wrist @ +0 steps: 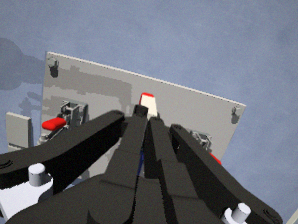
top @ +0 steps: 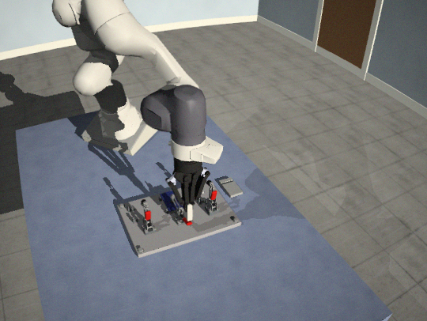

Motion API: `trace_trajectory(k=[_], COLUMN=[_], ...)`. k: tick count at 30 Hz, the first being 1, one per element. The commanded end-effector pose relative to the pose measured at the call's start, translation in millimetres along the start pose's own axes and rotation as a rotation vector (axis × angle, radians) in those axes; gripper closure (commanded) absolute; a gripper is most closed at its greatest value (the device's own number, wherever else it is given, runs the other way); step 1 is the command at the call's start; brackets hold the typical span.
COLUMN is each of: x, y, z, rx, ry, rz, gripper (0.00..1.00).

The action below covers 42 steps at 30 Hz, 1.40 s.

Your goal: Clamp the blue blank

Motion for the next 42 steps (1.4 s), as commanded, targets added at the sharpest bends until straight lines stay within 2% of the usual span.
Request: trace_trajectory(k=[1,42], x=[0.9,1.2], y=[-0.5,-0.8], z=[3.7,-2.3], rx=[0.004,0.004], ry=[-0.003,-0.003], rz=[-0.005,-0.005], gripper=[1.0,1.0])
Point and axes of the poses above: the point where the finger pads meet when closed, its own z axis back along the fingers, its own y axis across the jaws, x = y × z, the point moved 9 cm from there along z, back along the fingers, and after that the axes turned 2 degrees about -z, right-handed, at the moved point
